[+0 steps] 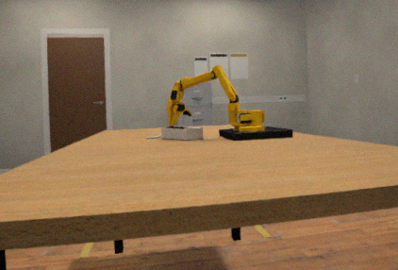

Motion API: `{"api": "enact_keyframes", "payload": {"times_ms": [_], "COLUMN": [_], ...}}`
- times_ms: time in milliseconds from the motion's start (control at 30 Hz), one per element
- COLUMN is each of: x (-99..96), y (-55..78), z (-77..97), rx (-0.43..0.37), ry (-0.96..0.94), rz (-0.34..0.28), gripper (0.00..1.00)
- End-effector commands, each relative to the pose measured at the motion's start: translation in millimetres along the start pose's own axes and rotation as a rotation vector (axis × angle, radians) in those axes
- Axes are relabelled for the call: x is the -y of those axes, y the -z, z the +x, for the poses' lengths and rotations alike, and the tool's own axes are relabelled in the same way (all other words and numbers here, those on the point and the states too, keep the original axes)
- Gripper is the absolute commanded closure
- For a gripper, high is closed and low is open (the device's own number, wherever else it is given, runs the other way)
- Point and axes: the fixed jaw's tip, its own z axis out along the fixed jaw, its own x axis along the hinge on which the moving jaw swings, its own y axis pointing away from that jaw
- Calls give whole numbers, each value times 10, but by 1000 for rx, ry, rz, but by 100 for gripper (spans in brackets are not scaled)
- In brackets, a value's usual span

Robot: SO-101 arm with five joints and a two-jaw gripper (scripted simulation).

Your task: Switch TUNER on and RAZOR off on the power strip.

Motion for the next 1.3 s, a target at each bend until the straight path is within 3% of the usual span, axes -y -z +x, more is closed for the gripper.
{"api": "enact_keyframes", "payload": {"times_ms": [0,1267], "x": [113,168], "y": [-144,-212], "z": [-73,-97], "rx": [28,28], "ry": [1,0], "rz": [62,62], "gripper": [100,100]}}
